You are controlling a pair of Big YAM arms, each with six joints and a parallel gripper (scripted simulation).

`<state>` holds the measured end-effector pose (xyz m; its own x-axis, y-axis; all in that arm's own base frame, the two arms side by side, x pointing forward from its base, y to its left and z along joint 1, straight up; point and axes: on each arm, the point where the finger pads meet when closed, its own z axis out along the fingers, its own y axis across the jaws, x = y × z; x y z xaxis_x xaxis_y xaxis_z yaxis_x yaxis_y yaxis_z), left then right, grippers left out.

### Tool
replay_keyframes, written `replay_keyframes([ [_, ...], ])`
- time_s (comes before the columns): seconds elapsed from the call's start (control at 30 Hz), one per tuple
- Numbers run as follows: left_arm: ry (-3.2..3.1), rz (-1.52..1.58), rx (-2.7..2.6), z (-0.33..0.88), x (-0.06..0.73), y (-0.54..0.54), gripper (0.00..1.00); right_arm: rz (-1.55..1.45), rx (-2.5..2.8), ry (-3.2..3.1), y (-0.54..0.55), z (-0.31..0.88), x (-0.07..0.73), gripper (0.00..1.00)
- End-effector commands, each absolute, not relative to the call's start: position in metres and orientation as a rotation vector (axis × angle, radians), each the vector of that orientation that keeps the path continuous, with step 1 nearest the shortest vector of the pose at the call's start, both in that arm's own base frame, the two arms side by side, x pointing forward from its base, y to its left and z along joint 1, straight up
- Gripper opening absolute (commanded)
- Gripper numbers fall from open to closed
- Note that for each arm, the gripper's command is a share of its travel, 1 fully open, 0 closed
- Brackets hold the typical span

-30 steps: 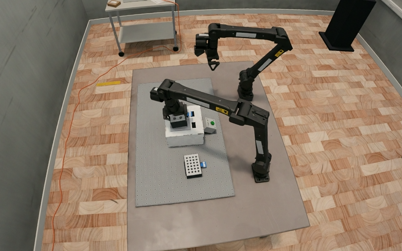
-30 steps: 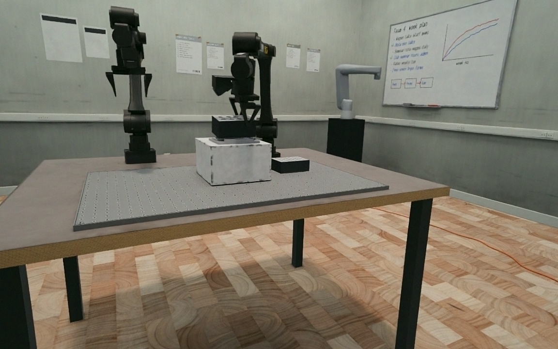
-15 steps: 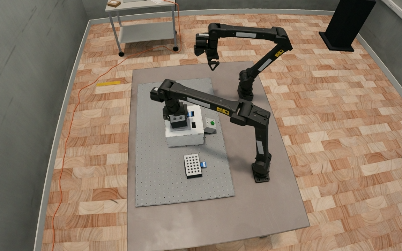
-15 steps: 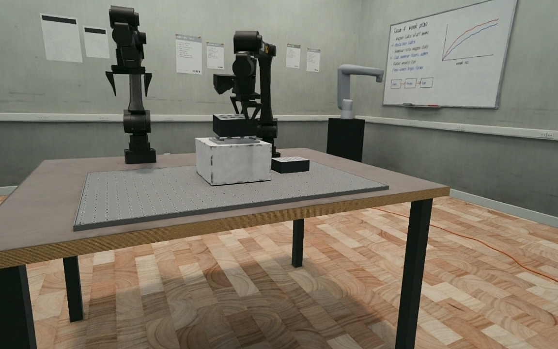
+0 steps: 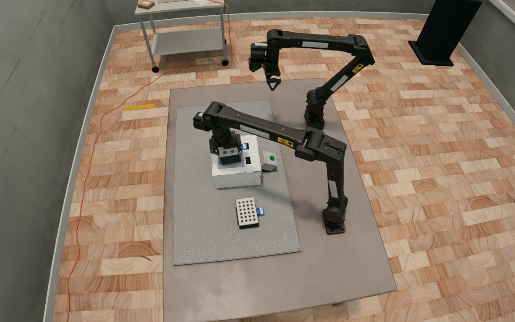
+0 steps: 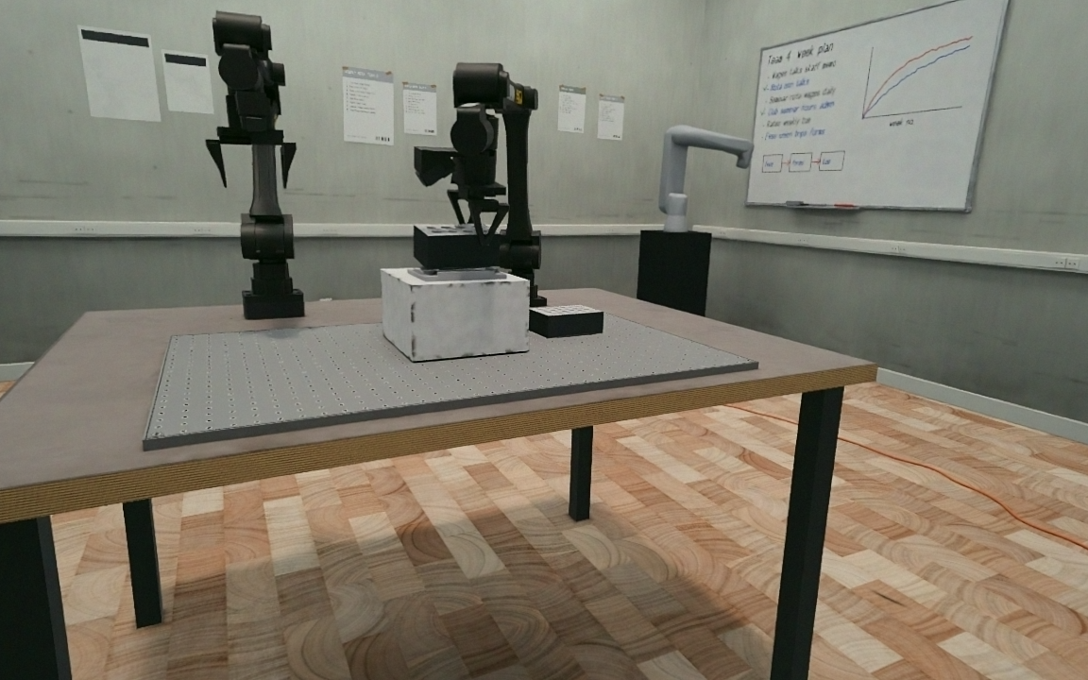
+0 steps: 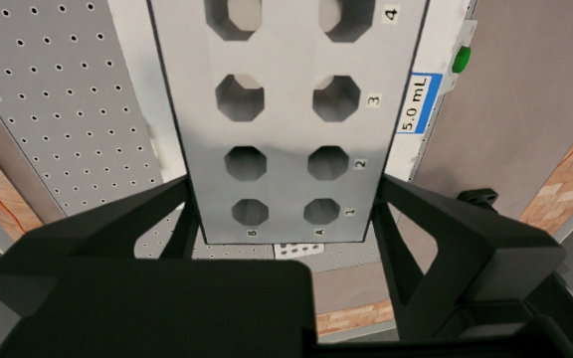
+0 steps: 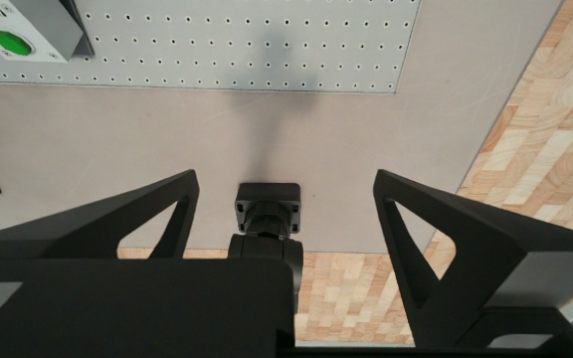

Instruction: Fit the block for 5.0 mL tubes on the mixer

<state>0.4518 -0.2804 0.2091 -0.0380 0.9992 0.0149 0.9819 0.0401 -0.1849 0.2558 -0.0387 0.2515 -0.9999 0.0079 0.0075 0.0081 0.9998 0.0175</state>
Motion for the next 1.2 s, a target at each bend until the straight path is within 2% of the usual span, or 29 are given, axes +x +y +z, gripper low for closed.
replay_keyframes([
  [0.0,-2.214,0.176,-2.137,0.251,0.459,-0.289,0.0,-0.024,-0.013,-3.138,-0.037,0.251,0.256,1.0],
  [1.17,-2.233,0.164,-2.171,0.265,0.464,-0.297,0.0,-0.016,-0.014,-3.183,-0.039,0.268,0.267,1.0],
])
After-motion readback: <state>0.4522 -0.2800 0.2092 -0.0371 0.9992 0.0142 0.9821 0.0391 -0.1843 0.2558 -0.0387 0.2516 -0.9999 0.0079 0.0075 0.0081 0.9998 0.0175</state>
